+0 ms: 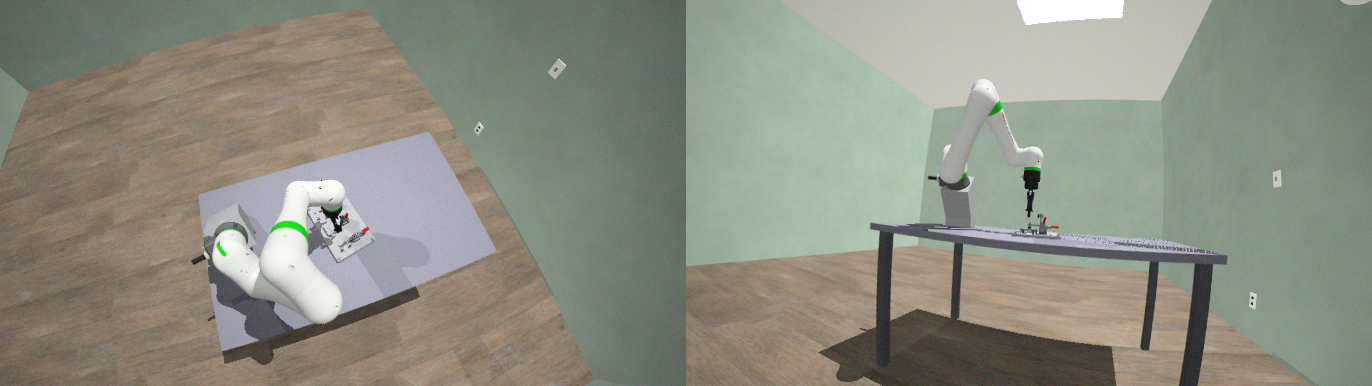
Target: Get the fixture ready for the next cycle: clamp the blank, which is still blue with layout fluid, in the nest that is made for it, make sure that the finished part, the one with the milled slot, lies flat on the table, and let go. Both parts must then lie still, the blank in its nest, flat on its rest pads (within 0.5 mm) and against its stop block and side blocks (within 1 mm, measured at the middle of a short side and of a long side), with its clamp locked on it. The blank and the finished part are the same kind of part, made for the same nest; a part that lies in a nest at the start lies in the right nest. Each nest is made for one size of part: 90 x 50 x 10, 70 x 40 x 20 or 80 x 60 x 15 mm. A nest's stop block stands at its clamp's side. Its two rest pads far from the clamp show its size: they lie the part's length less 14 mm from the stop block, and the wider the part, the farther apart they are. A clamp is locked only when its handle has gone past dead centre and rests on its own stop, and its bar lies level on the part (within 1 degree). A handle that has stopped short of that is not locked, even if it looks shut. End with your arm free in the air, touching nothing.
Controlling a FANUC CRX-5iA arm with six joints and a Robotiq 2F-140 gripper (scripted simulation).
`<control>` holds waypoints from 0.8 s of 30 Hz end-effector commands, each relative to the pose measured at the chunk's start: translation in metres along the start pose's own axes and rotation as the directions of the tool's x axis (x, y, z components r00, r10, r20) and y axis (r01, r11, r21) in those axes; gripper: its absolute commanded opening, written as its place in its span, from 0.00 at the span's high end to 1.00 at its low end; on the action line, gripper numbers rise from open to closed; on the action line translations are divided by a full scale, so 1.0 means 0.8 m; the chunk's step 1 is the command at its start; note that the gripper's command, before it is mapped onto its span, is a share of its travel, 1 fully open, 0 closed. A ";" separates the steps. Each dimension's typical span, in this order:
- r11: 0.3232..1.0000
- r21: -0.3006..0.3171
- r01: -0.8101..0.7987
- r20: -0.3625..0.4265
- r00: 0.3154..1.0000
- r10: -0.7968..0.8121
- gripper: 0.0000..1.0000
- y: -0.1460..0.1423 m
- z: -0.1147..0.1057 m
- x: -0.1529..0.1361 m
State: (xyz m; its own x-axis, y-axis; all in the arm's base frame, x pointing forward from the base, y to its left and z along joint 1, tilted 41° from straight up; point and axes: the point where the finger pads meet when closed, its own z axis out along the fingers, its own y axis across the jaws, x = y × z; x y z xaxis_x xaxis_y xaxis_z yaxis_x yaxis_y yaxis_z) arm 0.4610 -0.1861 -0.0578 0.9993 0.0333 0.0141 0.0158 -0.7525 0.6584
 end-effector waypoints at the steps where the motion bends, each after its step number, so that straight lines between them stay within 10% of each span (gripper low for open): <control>1: 1.000 0.000 0.000 0.000 1.000 0.000 0.42 0.000 0.000 0.000; 24: 1.000 0.000 0.000 0.000 1.000 0.000 0.42 0.000 0.040 0.000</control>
State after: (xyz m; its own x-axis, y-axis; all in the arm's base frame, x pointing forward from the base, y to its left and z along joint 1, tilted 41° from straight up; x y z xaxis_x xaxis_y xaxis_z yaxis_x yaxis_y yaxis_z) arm 0.4621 -0.2063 -0.0811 0.9993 0.0334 0.0140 0.0159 -0.7525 0.6584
